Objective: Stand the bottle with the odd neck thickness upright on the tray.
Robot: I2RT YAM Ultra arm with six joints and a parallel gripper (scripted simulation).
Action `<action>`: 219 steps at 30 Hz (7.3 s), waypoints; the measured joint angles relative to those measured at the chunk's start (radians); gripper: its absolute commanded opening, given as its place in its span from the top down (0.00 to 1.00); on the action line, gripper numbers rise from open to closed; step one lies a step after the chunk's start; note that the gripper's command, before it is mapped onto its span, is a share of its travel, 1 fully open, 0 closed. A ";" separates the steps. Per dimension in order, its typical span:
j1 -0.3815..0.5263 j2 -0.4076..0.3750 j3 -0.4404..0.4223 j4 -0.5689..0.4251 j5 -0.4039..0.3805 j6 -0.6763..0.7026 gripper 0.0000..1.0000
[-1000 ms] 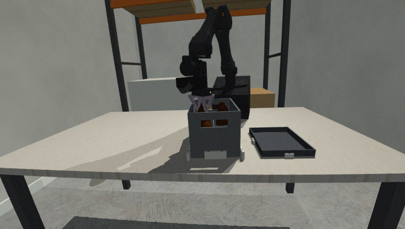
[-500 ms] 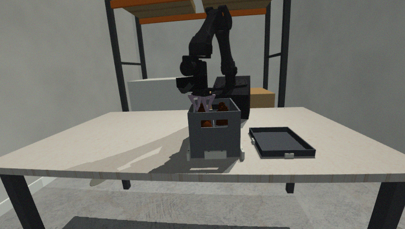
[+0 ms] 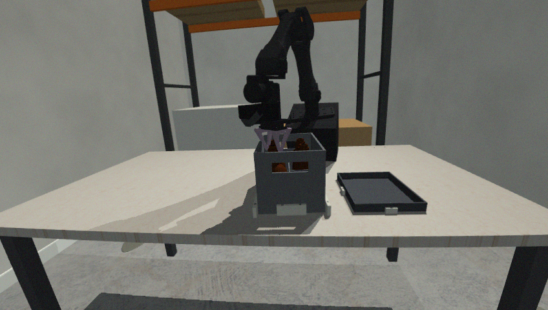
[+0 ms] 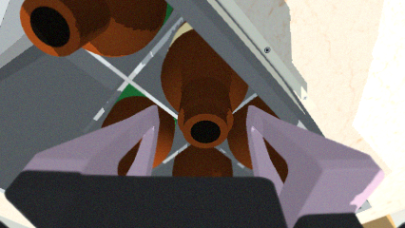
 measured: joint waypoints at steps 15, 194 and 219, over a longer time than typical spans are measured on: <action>0.000 -0.007 0.000 -0.011 0.002 0.000 0.39; 0.284 -0.232 -0.021 -0.208 0.127 0.256 0.39; 0.284 -0.189 -0.081 -0.122 0.127 0.256 0.39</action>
